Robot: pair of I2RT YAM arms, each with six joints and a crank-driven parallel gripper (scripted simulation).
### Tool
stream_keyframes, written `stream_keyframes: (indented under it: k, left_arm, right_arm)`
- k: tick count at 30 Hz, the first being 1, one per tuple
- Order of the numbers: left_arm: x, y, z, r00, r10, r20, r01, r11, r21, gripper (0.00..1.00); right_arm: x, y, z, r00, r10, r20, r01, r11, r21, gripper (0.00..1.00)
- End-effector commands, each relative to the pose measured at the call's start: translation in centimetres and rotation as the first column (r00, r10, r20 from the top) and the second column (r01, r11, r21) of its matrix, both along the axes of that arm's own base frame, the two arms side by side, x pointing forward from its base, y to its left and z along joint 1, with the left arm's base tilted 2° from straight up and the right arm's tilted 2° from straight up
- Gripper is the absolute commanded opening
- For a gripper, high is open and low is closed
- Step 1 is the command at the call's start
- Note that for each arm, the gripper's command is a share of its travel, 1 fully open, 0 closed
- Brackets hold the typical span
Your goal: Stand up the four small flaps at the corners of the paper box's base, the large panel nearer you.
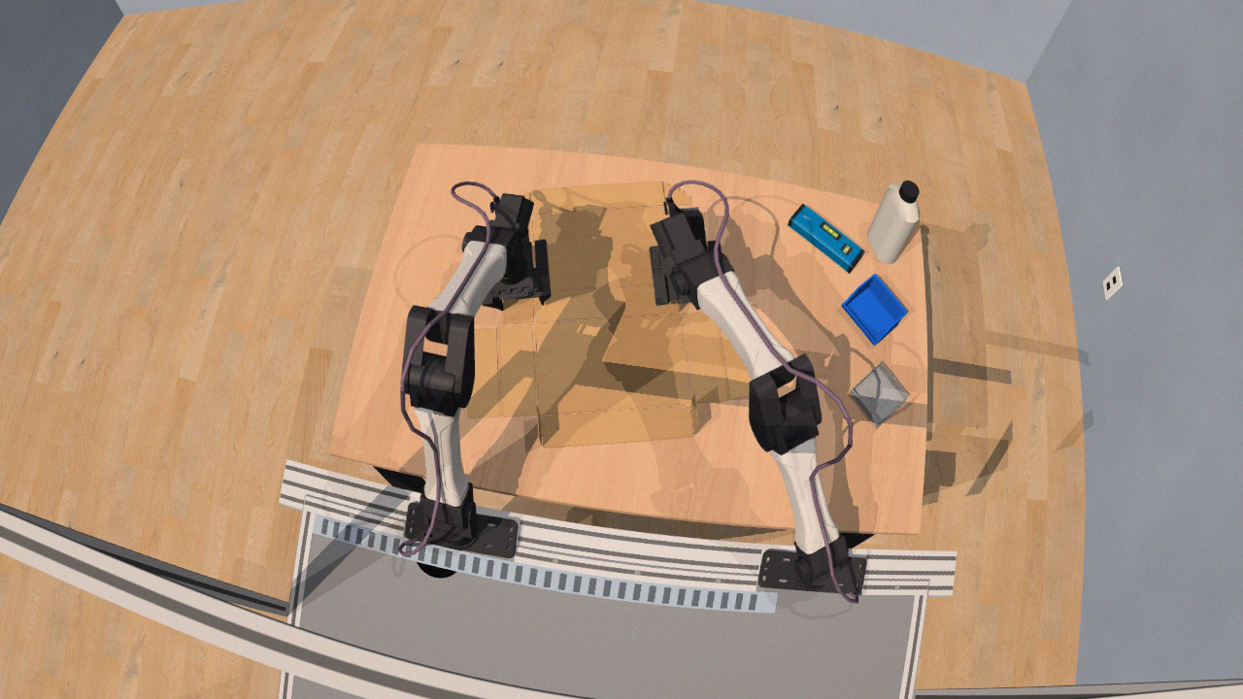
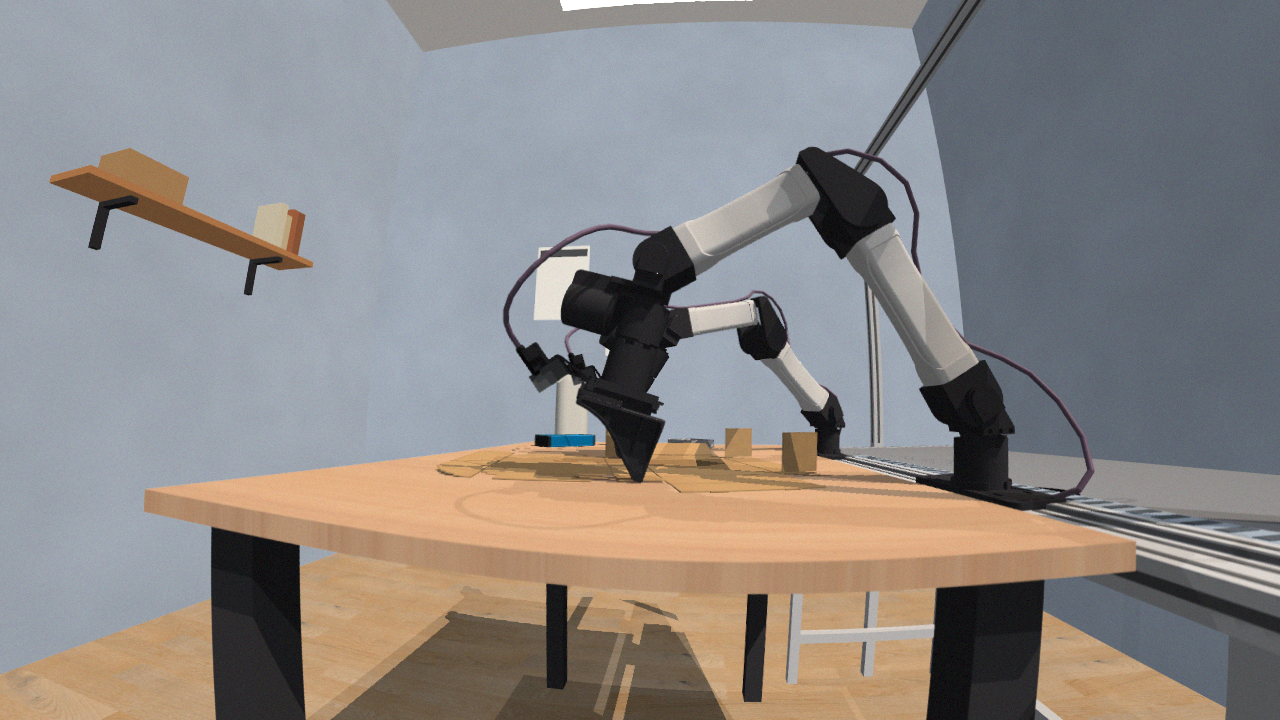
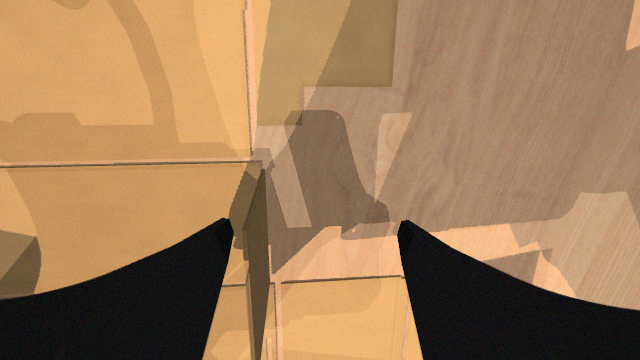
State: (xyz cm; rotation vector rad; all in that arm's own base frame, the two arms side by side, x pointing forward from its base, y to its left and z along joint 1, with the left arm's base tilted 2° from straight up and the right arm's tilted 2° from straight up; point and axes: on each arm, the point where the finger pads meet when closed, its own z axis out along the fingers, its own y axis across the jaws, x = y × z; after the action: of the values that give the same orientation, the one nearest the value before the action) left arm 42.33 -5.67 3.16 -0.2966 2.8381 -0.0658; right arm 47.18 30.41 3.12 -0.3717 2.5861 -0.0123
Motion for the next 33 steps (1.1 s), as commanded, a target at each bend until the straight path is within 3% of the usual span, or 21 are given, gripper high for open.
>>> stream_keyframes:
  k: [1, 33]
  left_arm:
    - [0.1, -1.4, -0.3, 1.000, -0.013, -0.018, 0.013, 1.000, -0.017, 0.81]
    - [0.4, -2.1, 2.8, 1.000, -0.010, 0.021, 0.011, 1.000, -0.022, 0.81]
  right_arm:
    - [0.4, -0.9, -0.9, 1.000, -0.011, -0.020, 0.010, 1.000, -0.020, 0.81]
    - [0.3, -0.7, -0.9, 1.000, -0.007, -0.022, 0.007, 1.000, -0.018, 0.81]
